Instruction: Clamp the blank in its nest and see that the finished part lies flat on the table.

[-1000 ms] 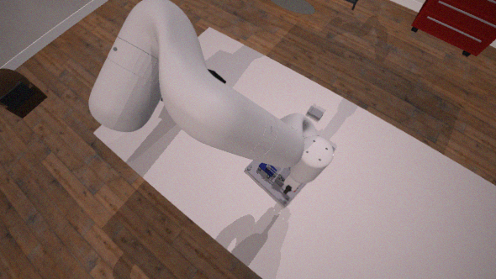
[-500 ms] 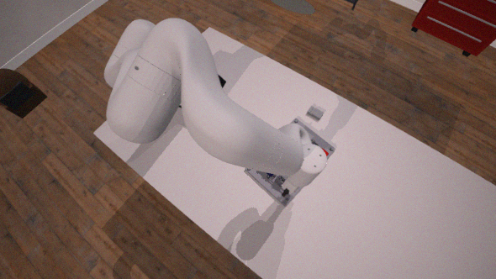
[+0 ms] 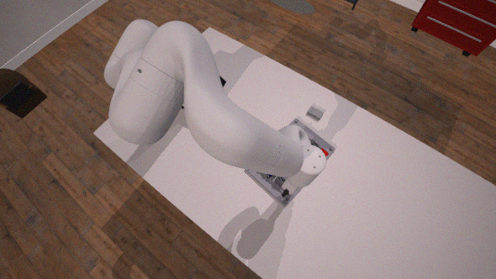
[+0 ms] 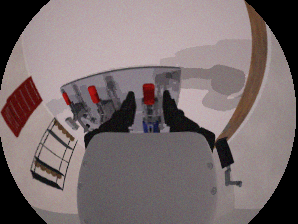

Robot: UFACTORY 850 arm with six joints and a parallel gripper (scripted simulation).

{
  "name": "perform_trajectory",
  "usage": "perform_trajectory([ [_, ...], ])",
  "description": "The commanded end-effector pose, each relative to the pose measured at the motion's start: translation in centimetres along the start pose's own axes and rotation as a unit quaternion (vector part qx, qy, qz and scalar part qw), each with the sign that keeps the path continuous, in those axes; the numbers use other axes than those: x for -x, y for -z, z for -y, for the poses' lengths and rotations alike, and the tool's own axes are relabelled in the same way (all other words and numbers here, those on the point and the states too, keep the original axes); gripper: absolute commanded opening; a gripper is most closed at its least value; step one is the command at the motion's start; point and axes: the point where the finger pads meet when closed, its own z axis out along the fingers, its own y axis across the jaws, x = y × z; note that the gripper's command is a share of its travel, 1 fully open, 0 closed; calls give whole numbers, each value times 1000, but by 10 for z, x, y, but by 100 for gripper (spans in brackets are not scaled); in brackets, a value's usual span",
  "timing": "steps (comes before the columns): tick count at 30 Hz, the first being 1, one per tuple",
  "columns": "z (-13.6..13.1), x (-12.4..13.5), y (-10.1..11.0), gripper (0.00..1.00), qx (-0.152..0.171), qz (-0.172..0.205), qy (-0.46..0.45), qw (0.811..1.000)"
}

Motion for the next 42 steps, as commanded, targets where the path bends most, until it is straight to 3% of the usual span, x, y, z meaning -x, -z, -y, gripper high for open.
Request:
perform_trajectory([
  [1,0,-1,-7,47,0,-1,0,1000],
  [5,0,-1,-20,47,0,-1,0,1000],
  [18,0,-2,-26,47,0,-1,0,1000],
  [19,0,-2,-26,0,0,-1,0,1000],
  [42,0,-2,-26,0,0,-1,0,1000],
])
